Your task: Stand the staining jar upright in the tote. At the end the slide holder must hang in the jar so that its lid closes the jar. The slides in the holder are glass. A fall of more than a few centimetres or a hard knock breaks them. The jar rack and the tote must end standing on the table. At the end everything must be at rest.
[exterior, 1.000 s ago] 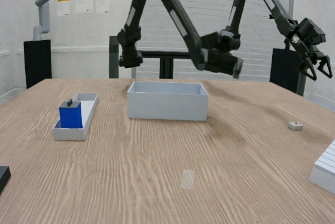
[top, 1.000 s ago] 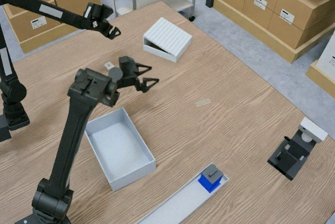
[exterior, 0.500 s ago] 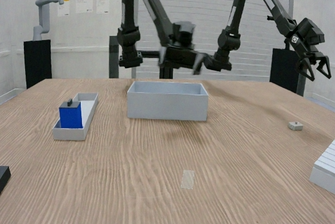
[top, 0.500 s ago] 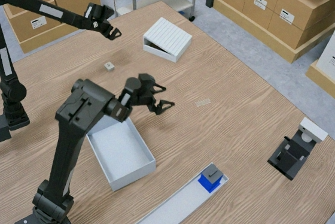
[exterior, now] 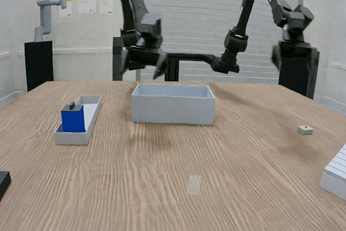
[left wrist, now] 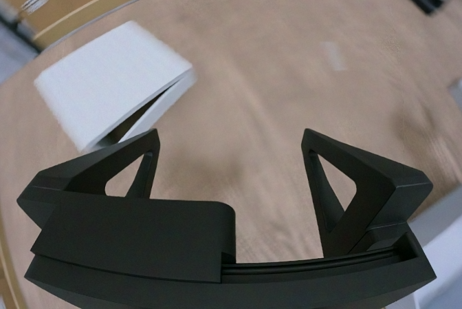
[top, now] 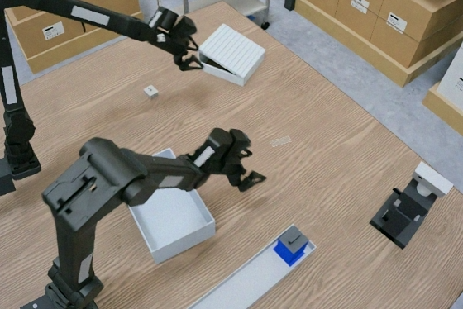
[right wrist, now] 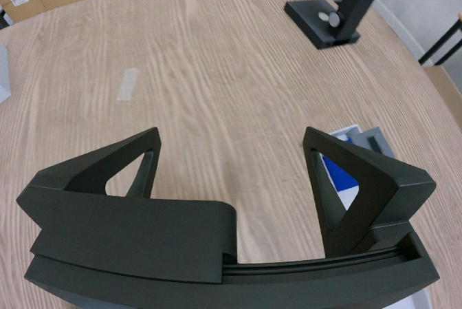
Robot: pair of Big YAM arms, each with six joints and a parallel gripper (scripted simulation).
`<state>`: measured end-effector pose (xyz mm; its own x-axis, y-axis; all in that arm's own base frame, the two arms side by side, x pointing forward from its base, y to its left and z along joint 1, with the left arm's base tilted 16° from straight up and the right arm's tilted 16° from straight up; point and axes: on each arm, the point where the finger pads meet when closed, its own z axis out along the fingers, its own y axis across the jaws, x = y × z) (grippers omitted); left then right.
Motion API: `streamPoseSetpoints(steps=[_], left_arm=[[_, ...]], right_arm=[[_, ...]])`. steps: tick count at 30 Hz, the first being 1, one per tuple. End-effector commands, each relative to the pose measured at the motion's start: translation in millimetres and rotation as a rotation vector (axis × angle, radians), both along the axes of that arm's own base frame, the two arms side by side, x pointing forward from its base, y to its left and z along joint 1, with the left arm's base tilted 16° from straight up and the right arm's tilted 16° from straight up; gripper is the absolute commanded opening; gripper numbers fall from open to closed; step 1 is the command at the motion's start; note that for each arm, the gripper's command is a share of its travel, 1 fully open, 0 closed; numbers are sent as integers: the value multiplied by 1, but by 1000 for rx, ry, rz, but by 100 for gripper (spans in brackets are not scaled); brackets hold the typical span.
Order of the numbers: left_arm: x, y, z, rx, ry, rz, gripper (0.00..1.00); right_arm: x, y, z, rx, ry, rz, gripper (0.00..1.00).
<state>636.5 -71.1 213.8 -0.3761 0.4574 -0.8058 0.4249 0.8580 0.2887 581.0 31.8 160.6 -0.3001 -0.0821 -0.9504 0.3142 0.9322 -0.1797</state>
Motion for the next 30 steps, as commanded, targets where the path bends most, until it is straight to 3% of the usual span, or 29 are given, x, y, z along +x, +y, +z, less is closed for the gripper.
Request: streamPoseSetpoints(steps=[1, 2, 5, 10, 17, 19, 21, 27, 30], left_arm=[[31, -82, 12, 55, 19, -211, 100], [31, -82, 12, 55, 19, -211, 100], [21, -158, 12, 76, 40, -406, 100], [3, -228, 14, 75, 57, -583, 100], [-42, -334, 19, 76, 76, -865, 100], [-42, -334, 19, 76, 76, -865, 100], [-75, -388, 21, 75, 81, -1021, 100], [-129, -461, 34, 43, 85, -1227, 100], [-138, -471, 36, 32, 89, -1255, 100]], right_arm=[[0, -42, 20, 69, 46, -32, 100], [0, -42, 20, 69, 46, -32, 100], [2, -71, 29, 83, 82, -40, 100], [-5, -114, 28, 109, 156, -46, 100], [-12, -164, 22, 138, 254, -54, 100], [-12, -164, 22, 138, 254, -54, 100], [-13, -180, 10, 153, 303, -59, 100], [-17, -211, 1, 180, 387, -57, 100], [-18, -214, -3, 171, 464, -35, 100]])
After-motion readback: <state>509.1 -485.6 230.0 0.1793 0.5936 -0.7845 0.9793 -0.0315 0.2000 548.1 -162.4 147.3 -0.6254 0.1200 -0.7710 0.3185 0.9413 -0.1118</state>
